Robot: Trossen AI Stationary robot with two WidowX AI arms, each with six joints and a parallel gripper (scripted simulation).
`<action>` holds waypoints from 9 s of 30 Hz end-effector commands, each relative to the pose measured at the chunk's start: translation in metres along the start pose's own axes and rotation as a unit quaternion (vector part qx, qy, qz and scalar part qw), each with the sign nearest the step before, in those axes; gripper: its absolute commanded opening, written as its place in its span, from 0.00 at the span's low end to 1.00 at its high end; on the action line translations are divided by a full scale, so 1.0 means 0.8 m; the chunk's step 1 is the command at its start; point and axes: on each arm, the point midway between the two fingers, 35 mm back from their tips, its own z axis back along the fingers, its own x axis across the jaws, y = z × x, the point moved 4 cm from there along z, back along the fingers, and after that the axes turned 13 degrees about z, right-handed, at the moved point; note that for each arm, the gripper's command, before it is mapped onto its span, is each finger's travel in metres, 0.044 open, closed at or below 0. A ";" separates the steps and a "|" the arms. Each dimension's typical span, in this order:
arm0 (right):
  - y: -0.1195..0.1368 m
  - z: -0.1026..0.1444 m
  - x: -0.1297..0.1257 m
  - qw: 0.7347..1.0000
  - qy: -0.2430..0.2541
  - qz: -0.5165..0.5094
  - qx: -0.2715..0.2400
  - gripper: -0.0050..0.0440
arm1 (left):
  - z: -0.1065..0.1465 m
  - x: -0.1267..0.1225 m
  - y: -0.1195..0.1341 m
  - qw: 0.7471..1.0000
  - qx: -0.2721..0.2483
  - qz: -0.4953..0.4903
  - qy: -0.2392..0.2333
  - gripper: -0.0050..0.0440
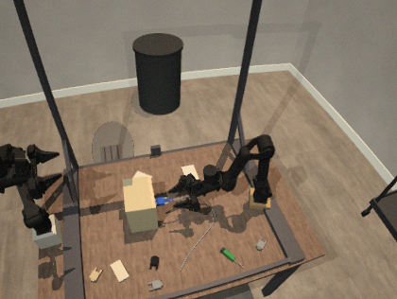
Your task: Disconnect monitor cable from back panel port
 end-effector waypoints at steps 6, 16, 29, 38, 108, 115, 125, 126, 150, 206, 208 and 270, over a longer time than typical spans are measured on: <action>-0.004 0.000 0.001 1.000 -0.001 0.004 -0.001 1.00 | -0.012 -0.007 -0.010 0.996 -0.006 -0.076 -0.036 1.00; -0.004 0.000 0.001 1.000 -0.001 0.004 -0.001 1.00 | -0.024 -0.018 -0.011 0.975 0.011 -0.200 -0.092 1.00; -0.004 0.000 0.001 1.000 -0.001 0.004 -0.001 1.00 | -0.032 -0.033 -0.012 0.931 0.044 -0.330 -0.148 1.00; -0.004 0.000 0.001 1.000 -0.001 0.004 -0.001 1.00 | -0.035 -0.044 -0.013 0.894 0.070 -0.405 -0.178 1.00; -0.004 0.000 0.001 1.000 -0.001 0.004 -0.001 1.00 | -0.035 -0.058 -0.015 0.848 0.118 -0.474 -0.204 0.10; -0.004 0.000 0.001 1.000 -0.001 0.004 -0.001 1.00 | -0.035 -0.057 -0.019 0.865 0.124 -0.446 -0.193 0.10; -0.004 0.000 0.001 1.000 -0.001 0.004 -0.001 1.00 | -0.035 -0.055 -0.024 0.886 0.133 -0.408 -0.177 0.10; -0.004 0.000 0.001 1.000 -0.001 0.004 -0.001 1.00 | -0.035 -0.055 -0.025 0.889 0.135 -0.401 -0.174 0.10; -0.004 0.000 0.001 1.000 -0.001 0.004 -0.001 1.00 | -0.033 -0.048 -0.035 0.928 0.156 -0.310 -0.138 0.10; -0.004 0.000 0.001 1.000 -0.001 0.004 -0.001 1.00 | -0.042 -0.054 -0.021 0.890 0.135 -0.407 -0.157 1.00; -0.004 0.000 0.001 1.000 -0.001 0.004 -0.001 1.00 | -0.042 -0.055 -0.020 0.883 0.132 -0.419 -0.162 1.00; -0.004 0.000 0.001 1.000 -0.001 0.004 -0.001 1.00 | -0.035 -0.056 -0.023 0.880 0.131 -0.418 -0.181 0.10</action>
